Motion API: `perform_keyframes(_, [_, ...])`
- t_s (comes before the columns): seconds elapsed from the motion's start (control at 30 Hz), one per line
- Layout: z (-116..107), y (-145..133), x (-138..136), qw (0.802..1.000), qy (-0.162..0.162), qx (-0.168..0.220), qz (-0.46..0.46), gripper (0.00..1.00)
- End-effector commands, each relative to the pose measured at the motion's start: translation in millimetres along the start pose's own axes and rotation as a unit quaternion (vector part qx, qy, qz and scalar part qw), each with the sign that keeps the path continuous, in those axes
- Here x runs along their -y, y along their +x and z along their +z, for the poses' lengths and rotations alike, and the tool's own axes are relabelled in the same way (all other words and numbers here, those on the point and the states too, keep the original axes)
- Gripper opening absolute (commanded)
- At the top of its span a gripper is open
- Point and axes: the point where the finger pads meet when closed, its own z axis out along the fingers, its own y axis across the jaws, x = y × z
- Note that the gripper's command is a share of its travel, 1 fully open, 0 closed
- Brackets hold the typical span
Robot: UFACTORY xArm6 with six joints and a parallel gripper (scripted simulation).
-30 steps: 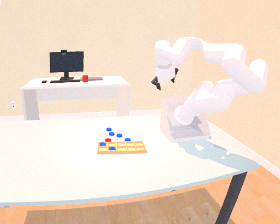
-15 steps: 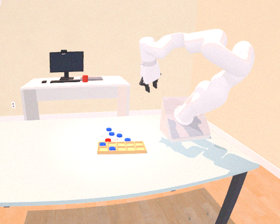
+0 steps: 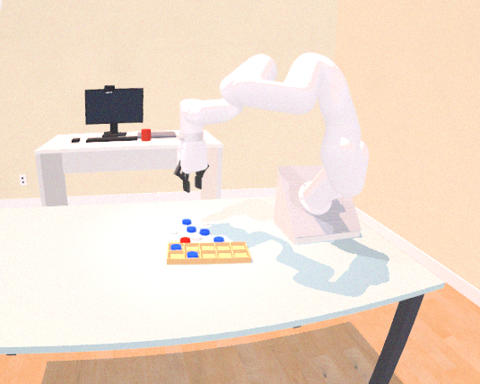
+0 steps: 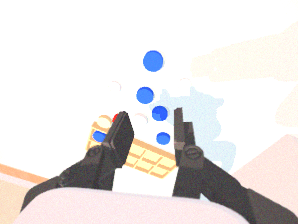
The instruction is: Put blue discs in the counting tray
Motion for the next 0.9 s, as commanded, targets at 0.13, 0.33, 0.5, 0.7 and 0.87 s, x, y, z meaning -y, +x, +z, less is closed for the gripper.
perform_keyframes(0.13, [27.4,24.5,6.8,1.0,0.024,0.004,-0.005,0.47])
perform_keyframes(0.33, [60.9,24.7,9.4,1.0,0.024,0.005,-0.006,0.47])
perform_keyframes(0.5, [126.4,24.0,11.7,1.0,0.024,0.004,-0.005,0.47])
perform_keyframes(0.7, [127.2,24.0,11.7,1.0,0.024,0.004,-0.005,0.47])
perform_keyframes(0.87, [127.2,24.0,11.7,1.0,0.024,0.004,-0.005,0.47])
